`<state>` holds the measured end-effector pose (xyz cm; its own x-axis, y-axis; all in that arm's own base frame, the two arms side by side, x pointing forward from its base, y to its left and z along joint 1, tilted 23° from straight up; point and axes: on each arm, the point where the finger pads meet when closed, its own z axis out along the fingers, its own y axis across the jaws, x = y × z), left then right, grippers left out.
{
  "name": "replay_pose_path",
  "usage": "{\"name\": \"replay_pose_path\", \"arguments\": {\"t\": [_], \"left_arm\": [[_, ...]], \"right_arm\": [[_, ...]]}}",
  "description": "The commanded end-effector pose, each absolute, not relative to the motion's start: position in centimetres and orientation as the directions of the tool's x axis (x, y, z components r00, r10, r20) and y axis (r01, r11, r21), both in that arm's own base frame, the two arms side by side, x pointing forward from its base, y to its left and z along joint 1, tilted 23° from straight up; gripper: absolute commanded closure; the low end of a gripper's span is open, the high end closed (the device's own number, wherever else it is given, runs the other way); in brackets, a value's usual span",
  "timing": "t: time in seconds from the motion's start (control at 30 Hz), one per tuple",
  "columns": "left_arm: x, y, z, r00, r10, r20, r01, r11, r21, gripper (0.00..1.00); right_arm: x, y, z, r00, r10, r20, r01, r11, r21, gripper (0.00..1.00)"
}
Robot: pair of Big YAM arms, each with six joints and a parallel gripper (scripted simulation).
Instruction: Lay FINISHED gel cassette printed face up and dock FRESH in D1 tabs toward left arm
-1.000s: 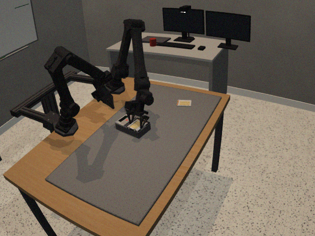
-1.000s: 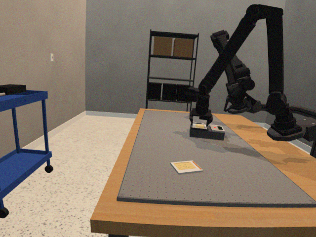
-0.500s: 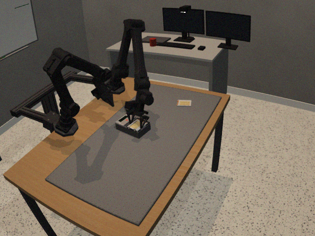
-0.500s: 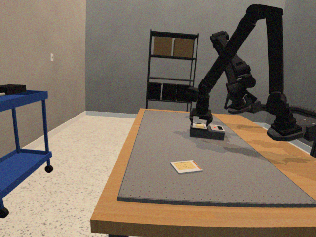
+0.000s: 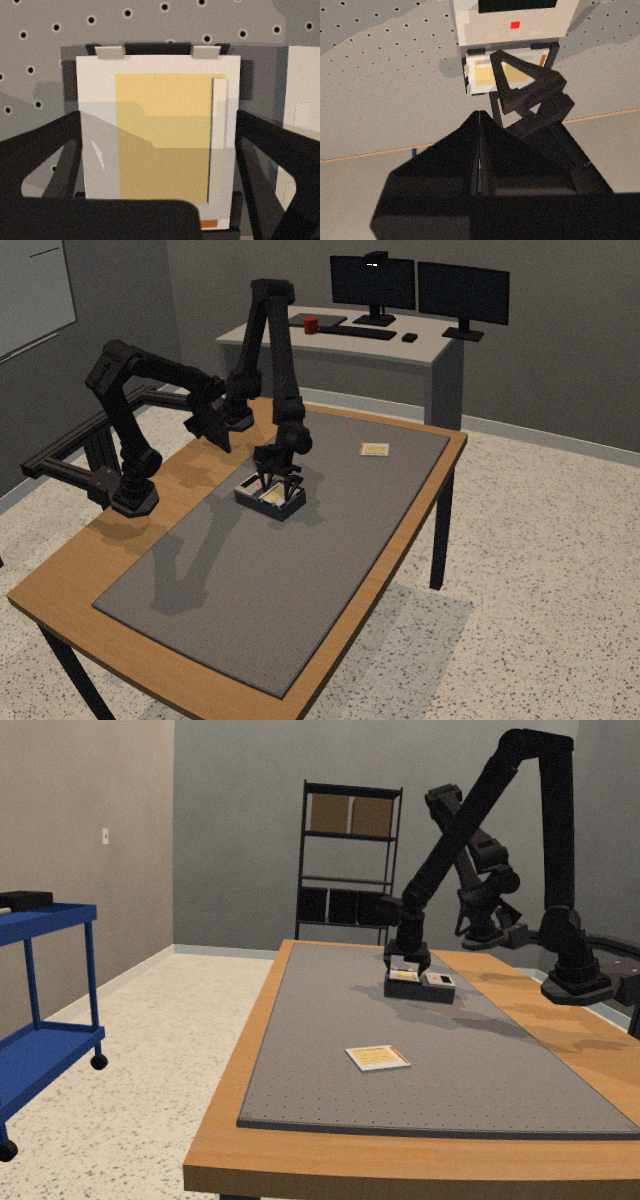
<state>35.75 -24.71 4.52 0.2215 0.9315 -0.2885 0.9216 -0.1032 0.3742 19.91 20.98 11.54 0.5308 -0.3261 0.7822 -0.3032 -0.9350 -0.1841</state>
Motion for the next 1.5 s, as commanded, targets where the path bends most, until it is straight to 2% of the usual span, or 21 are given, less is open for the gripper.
{"name": "replay_pose_path", "arguments": {"t": [0.0,1.47], "left_arm": [[35.9,-24.7,4.8,0.216,0.936,-0.277,0.921,-0.101,0.375,1.00],[35.9,-24.7,4.8,0.216,0.936,-0.277,0.921,-0.101,0.375,1.00]], "right_arm": [[20.0,23.1,13.8,0.516,-0.373,0.771,-0.297,-0.922,-0.248,1.00],[18.5,23.2,17.3,0.518,-0.378,0.767,-0.297,-0.921,-0.253,1.00]]}}
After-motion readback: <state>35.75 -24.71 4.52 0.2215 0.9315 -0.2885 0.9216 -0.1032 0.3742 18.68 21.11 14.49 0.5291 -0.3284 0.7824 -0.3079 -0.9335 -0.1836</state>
